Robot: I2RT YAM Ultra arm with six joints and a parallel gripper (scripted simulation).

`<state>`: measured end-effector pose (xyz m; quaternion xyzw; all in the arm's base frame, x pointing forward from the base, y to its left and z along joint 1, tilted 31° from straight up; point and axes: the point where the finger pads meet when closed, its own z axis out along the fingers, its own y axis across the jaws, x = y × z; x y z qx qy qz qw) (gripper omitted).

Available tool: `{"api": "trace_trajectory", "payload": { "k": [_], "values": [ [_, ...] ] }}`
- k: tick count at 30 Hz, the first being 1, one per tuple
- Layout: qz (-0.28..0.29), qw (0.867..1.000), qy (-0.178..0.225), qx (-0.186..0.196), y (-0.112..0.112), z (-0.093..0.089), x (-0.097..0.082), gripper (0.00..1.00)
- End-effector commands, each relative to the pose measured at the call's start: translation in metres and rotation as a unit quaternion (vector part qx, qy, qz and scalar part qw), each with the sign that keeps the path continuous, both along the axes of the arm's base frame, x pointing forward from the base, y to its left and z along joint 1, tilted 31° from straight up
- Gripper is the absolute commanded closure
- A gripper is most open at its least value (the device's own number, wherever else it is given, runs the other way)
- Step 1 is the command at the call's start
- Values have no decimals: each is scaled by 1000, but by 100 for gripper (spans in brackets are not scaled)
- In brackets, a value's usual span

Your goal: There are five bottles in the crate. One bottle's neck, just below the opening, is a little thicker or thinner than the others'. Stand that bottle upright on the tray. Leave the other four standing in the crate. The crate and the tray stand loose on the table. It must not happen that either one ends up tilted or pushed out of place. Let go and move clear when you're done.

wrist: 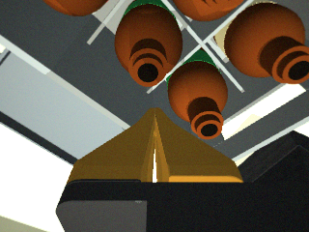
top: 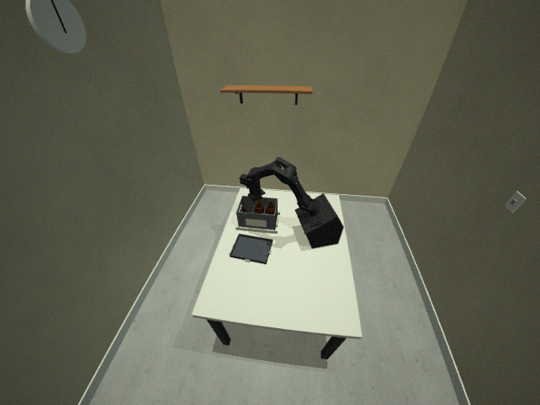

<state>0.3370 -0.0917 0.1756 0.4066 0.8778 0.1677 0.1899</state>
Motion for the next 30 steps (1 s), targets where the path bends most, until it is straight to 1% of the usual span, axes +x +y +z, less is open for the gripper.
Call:
{"api": "trace_trajectory", "payload": {
  "k": [1, 21, 22, 25, 30],
  "values": [
    [-7, 999, -35, -16, -7, 28, 2, 100],
    [-5, 999, -33, -14, -8, 28, 3, 100],
    [-4, 1000, -17, -6, -11, 18, 8, 100],
    [-4, 1000, -17, -6, -25, 26, 21, 100],
    [-5, 1000, -17, -7, -65, 40, 53, 100]
  ]
}}
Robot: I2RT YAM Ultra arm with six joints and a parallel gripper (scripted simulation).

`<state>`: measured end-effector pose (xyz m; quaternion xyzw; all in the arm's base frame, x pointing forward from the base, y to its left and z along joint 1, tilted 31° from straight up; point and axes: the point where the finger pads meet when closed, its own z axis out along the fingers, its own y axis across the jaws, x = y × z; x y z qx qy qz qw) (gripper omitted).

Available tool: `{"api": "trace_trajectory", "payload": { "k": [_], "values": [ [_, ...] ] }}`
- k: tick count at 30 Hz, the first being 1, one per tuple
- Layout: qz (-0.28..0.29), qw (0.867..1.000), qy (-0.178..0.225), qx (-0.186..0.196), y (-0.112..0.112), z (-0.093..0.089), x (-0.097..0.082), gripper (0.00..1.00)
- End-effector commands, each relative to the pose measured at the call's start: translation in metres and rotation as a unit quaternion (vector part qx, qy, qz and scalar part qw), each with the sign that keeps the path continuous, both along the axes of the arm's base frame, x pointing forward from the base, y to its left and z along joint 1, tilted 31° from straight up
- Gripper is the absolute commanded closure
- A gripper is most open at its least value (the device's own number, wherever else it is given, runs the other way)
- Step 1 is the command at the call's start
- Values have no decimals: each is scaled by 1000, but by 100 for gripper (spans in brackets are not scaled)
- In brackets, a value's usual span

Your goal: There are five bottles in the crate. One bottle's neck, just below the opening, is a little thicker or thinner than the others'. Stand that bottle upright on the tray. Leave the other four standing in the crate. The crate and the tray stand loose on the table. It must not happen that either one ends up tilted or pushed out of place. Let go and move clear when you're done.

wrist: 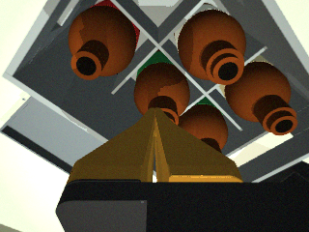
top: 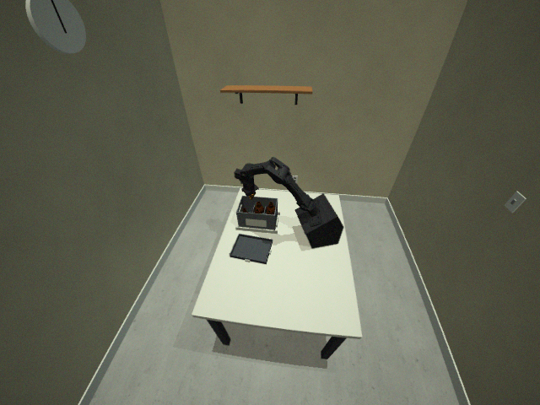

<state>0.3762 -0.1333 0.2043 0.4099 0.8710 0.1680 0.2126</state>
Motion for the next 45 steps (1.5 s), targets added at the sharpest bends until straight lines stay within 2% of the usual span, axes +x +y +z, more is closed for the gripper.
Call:
{"api": "trace_trajectory", "payload": {
  "k": [1, 5, 9, 29, 30, 45],
  "values": [
    [5, 1000, 3, 0, -31, 12, 19, 100],
    [4, 1000, 3, 0, -54, 14, 34, 100],
    [4, 1000, 3, 0, -58, 14, 36, 100],
    [4, 1000, 3, 0, -59, 14, 36, 100],
    [1, 1000, -12, -14, -58, 30, 33, 39],
    [1, 1000, -12, -14, -58, 30, 33, 39]
  ]
}}
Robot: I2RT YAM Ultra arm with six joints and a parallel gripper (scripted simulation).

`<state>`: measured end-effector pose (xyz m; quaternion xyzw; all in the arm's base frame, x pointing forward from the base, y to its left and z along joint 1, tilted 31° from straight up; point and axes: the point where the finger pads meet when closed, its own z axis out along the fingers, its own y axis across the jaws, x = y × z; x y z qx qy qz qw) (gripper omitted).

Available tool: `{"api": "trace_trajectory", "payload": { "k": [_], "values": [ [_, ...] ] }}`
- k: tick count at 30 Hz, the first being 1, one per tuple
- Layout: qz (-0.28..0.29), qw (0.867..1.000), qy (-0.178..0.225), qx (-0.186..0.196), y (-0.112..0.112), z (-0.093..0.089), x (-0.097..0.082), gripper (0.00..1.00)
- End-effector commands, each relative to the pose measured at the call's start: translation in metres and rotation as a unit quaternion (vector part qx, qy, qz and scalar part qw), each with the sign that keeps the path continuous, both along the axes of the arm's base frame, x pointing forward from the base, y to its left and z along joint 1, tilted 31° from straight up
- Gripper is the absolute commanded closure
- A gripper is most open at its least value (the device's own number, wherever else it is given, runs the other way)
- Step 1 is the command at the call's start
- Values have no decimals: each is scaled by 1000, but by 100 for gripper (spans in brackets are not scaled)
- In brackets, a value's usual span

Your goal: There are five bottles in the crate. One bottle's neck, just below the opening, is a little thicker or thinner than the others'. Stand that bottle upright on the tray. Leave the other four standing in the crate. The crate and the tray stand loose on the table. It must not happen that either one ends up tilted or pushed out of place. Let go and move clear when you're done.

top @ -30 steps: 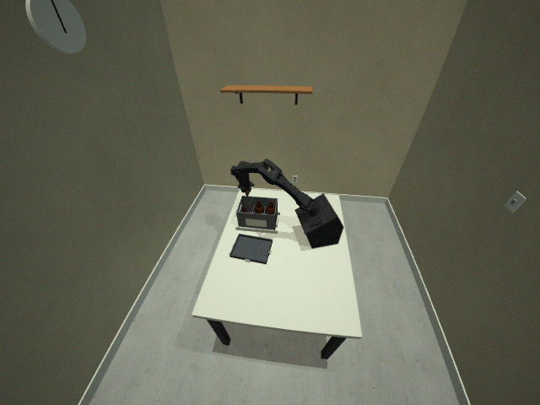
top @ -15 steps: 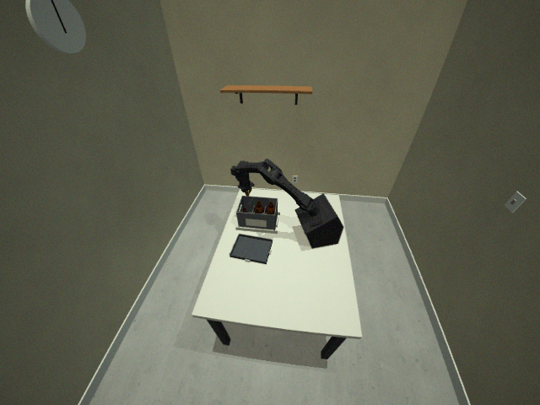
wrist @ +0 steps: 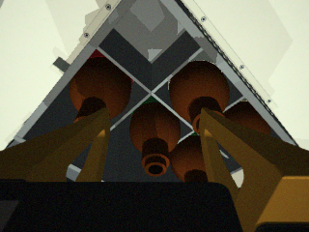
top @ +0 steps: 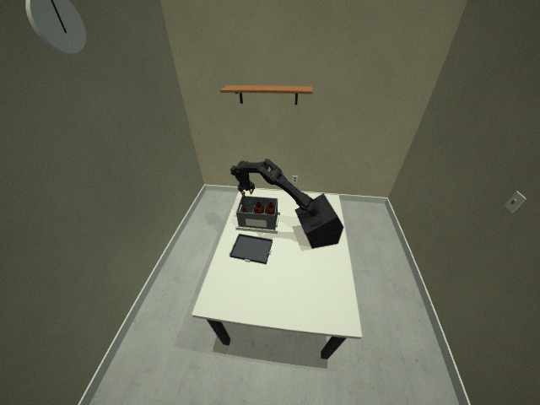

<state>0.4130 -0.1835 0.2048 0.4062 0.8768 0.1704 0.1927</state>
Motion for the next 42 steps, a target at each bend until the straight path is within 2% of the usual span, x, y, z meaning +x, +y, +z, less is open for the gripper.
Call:
{"api": "trace_trajectory", "payload": {
  "k": [1, 33, 37, 40, 42],
  "values": [
    [-9, 999, -29, -22, -8, 29, -3, 39],
    [-10, 999, -37, -27, -10, 29, 3, 39],
    [-6, 999, -37, -26, -6, 26, 6, 39],
    [-6, 1000, -19, -15, -2, 10, 2, 39],
    [-8, 1000, -19, -15, -3, 8, 3, 39]
  ]
}}
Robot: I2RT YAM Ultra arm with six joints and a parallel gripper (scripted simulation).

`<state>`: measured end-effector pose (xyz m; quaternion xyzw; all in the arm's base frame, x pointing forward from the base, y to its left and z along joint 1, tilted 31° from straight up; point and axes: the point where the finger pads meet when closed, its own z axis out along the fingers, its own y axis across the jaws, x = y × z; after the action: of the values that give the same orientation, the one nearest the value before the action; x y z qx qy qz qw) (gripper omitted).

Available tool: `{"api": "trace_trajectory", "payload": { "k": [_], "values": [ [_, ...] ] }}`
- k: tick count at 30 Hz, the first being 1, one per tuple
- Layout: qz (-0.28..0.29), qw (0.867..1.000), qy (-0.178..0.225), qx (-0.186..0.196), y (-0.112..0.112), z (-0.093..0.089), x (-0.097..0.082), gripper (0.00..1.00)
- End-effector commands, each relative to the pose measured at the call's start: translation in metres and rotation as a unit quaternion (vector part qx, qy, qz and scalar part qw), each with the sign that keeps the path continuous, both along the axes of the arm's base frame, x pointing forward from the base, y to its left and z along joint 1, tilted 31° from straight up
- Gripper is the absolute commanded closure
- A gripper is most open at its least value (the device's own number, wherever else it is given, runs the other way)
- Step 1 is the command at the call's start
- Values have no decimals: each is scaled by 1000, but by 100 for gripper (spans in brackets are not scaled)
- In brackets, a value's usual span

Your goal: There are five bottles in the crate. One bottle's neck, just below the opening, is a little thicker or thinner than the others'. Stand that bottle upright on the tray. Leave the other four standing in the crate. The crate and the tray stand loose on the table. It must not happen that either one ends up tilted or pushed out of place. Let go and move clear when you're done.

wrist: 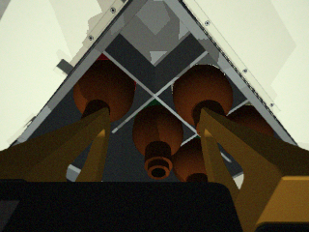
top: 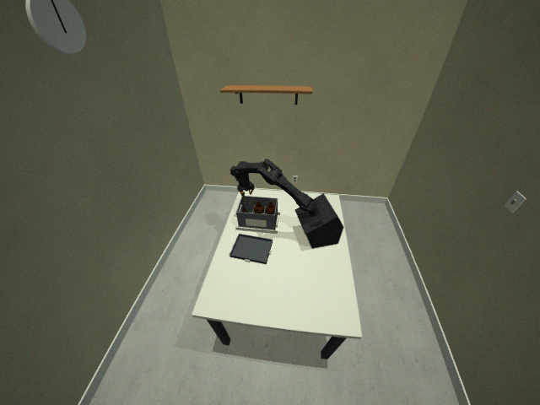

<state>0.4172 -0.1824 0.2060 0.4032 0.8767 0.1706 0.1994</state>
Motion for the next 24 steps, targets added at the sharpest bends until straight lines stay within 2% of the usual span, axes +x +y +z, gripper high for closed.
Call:
{"api": "trace_trajectory", "payload": {
  "k": [1, 5, 6, 8, 14, 18, 20, 22, 24],
  "values": [
    [-10, 1000, -12, -11, -5, 5, -1, 39],
    [-8, 1000, -7, -9, -3, -1, 2, 39],
    [-9, 1000, -18, -15, -7, 5, 7, 39],
    [-8, 1000, 1, -4, -3, -13, 5, 39],
    [-9, 1000, 3, -2, -4, -22, 9, 39],
    [-7, 1000, -14, -12, -1, -10, 12, 39],
    [-8, 1000, -4, -7, -2, -21, 13, 39],
    [-8, 1000, -4, -7, -2, -21, 13, 39],
    [-12, 1000, 2, -3, -5, -29, 13, 39]
  ]
}}
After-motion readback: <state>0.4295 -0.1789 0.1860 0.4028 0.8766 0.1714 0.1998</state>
